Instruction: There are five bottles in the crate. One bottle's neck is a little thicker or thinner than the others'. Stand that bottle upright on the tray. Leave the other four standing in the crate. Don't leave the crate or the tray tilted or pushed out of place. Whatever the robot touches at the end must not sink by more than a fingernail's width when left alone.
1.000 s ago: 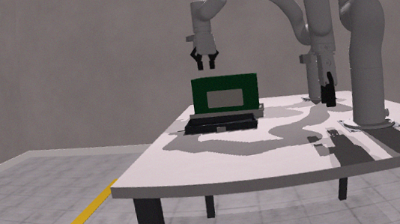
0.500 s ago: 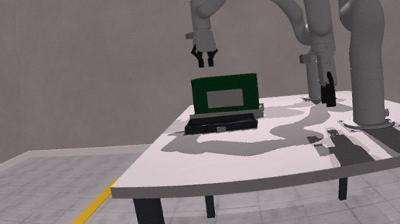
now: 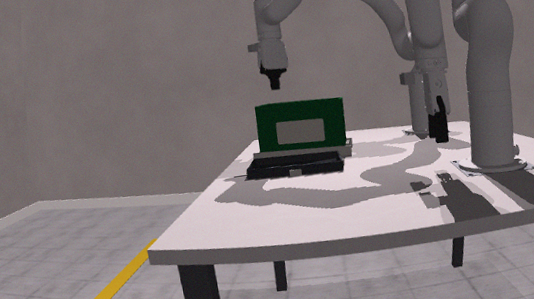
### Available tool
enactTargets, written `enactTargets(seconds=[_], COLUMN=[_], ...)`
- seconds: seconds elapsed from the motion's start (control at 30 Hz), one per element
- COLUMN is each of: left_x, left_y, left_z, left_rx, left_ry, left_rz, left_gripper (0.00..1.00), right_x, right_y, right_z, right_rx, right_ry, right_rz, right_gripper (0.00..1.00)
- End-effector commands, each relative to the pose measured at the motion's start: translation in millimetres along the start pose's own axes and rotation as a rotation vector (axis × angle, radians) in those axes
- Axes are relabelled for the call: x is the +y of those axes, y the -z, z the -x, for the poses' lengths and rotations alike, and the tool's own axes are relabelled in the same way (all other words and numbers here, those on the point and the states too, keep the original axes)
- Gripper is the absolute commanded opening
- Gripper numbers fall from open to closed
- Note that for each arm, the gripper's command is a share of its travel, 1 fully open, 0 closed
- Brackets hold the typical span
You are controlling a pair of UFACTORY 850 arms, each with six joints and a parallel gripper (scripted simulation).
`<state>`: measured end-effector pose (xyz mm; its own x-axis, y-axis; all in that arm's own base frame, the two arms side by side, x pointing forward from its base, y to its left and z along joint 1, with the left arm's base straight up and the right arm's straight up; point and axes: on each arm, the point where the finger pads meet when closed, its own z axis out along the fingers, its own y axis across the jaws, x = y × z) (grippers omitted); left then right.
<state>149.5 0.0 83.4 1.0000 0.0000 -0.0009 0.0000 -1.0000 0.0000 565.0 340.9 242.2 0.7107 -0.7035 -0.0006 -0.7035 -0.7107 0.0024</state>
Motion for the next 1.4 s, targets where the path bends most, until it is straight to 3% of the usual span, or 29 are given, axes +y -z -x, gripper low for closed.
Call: enactTargets(seconds=[0.0, 0.57, 0.7, 0.87, 1.03, 1.07, 1.37], left_x=[0, 0, 0, 0, 0, 0, 0], left_y=[0, 0, 0, 0, 0, 0, 0], left_z=[-1, -1, -1, -1, -1, -1, -1], left_rx=[0.001, 0.001, 0.001, 0.001, 0.001, 0.001, 0.001], left_ry=[0.0, 0.0, 0.0, 0.0, 0.0, 0.0, 0.0], left_rz=[0.0, 0.0, 0.0, 0.0, 0.0, 0.0, 0.0], left_gripper=[1.0, 1.0, 1.0, 1.0, 1.0, 1.0, 1.0], right_x=[-1, -1, -14, -56, -60, -60, -60], right_y=[1, 1, 2, 1, 1, 1, 1], right_z=[0, 0, 12, 56, 61, 61, 61], right_rx=[0.001, 0.001, 0.001, 0.001, 0.001, 0.001, 0.001], right_ry=[0.0, 0.0, 0.0, 0.0, 0.0, 0.0, 0.0], right_rz=[-0.002, -0.002, -0.002, -0.003, -0.003, -0.003, -0.003], right_gripper=[0.0, 0.0, 0.0, 0.0, 0.0, 0.66, 0.66])
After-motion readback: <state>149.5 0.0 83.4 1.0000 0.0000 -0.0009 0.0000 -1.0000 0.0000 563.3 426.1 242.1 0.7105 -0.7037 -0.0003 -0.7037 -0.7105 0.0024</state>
